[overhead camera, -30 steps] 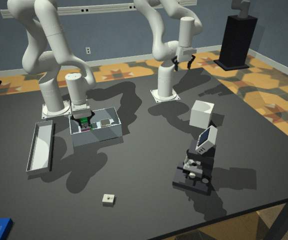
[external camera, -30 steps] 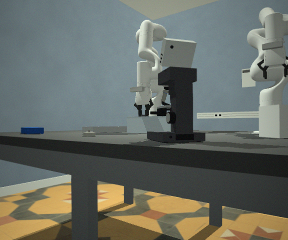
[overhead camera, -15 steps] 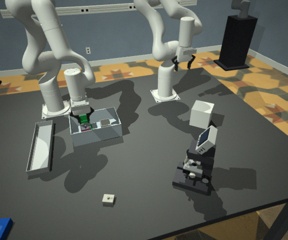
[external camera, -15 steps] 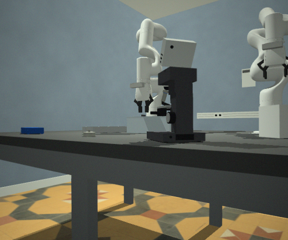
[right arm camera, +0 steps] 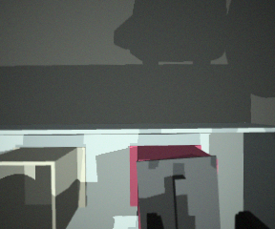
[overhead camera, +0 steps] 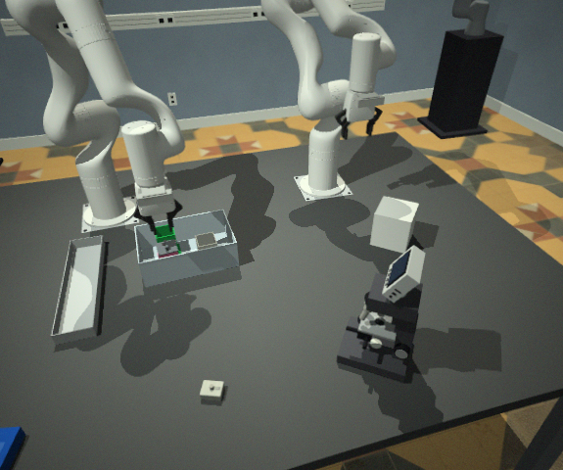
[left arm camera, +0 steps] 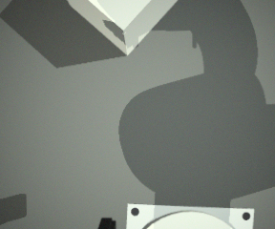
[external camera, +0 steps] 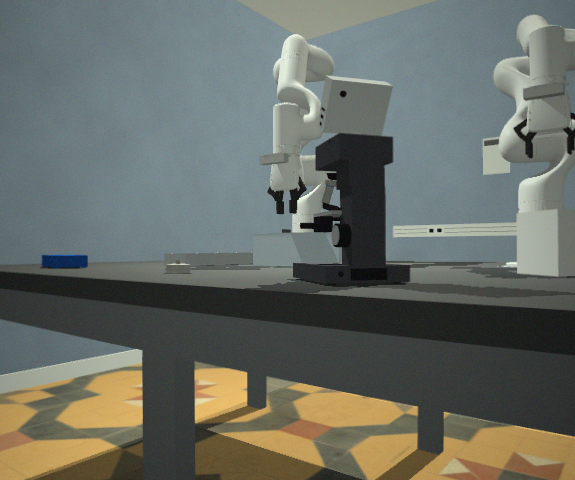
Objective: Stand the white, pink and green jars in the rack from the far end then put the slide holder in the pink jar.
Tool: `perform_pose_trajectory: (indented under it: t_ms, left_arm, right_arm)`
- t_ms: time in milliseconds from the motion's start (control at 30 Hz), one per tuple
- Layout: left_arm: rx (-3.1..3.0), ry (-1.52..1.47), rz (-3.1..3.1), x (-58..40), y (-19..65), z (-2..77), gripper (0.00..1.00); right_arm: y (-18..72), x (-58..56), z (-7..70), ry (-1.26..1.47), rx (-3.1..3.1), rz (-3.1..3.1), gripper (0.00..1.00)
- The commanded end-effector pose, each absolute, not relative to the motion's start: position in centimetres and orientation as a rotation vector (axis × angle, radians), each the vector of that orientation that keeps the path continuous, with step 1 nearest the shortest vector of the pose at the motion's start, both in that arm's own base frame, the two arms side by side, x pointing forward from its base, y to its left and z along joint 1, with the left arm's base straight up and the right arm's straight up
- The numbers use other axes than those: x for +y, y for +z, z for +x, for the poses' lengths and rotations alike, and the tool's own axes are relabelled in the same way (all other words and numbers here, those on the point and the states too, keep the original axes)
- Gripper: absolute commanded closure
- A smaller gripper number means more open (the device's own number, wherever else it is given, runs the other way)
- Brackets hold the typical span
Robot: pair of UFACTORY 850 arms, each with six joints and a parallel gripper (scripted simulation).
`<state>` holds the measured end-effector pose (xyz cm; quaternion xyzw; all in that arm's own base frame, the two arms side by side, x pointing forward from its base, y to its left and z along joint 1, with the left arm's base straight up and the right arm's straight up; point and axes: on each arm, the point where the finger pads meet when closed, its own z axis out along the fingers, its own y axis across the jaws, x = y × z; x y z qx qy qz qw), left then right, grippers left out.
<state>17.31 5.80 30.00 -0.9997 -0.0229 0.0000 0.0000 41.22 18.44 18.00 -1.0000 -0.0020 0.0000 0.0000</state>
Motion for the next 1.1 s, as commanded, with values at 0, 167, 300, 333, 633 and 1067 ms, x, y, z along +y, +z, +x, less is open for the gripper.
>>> perform_pose_trajectory:
  t_ms: [0,167,300,333,633,1067]
  left_arm:
    - [-0.072,-0.002,-3.140,5.8,30.1,17.4,0.00]
    - [-0.072,-0.002,-3.140,5.8,30.1,17.4,0.00]
    - [-0.072,-0.002,-3.140,5.8,30.1,17.4,0.00]
    - [-0.072,-0.002,-3.140,5.8,30.1,17.4,0.00]
    - [-0.072,-0.002,-3.140,5.8,30.1,17.4,0.00]
    - [-0.072,-0.002,-3.140,5.8,30.1,17.4,0.00]
  right_arm:
    - [19.1,18.5,41.3,-0.003,-0.006,-3.141,0.55]
    - [20.4,18.5,41.3,-0.003,-0.006,-3.141,0.55]
    - [21.0,18.5,41.3,-0.003,-0.006,-3.141,0.55]
    - [21.2,18.5,41.3,-0.003,-0.006,-3.141,0.55]
    - [22.1,18.5,41.3,-0.003,-0.006,-3.141,0.55]
    - [21.5,20.9,41.3,-0.003,-0.006,-3.141,0.00]
